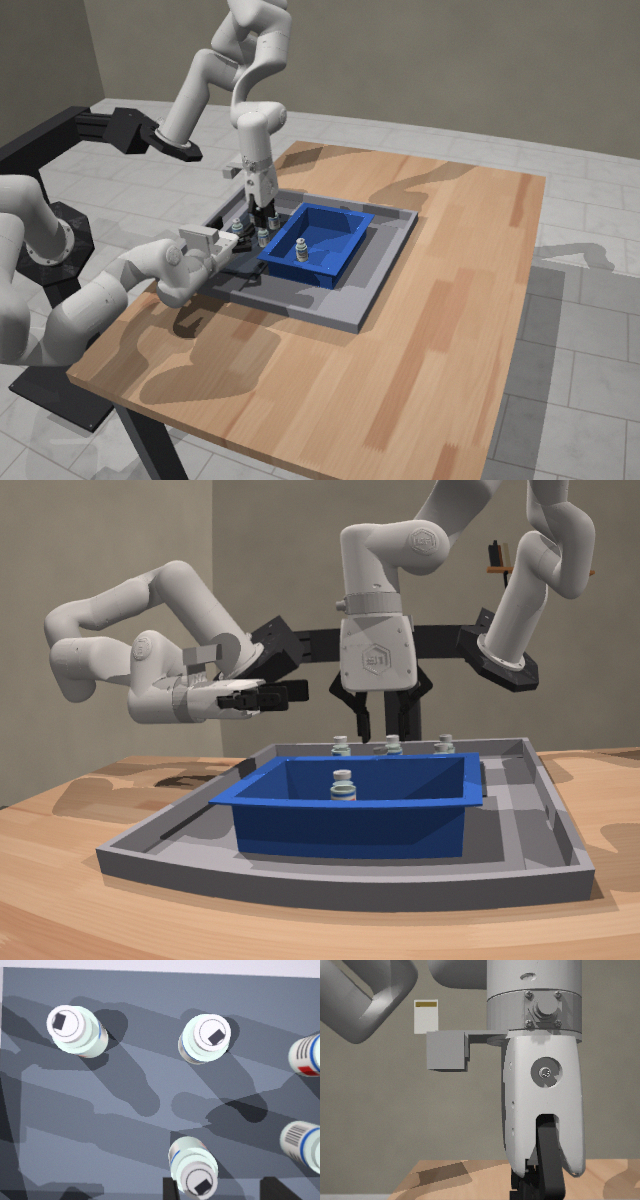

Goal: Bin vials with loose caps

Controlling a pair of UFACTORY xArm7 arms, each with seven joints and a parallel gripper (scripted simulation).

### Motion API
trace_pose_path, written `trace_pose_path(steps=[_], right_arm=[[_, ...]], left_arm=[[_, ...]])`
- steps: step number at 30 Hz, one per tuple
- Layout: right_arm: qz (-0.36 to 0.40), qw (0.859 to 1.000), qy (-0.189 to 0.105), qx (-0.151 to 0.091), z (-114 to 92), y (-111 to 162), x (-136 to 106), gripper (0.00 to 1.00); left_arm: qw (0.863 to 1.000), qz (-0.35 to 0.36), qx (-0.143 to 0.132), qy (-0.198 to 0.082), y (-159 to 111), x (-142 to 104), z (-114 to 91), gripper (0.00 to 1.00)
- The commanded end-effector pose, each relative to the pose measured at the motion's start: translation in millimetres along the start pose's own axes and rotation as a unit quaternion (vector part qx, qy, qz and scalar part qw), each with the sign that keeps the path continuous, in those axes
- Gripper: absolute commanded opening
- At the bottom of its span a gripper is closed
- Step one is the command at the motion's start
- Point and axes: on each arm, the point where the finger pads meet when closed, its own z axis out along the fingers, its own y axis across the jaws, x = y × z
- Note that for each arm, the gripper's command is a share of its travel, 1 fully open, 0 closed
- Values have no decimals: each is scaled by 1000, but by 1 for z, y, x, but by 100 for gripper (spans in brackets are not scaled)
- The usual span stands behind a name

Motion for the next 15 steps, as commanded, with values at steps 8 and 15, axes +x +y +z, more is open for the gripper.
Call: trace_pose_path(steps=[8,15], right_arm=[[-2,1000,1,1,0,0,2,100],[-2,1000,1,1,0,0,2,100]], left_arm=[[1000,0,2,-1,-3,3,-2,50],[1000,0,2,-1,-6,9,-1,50]])
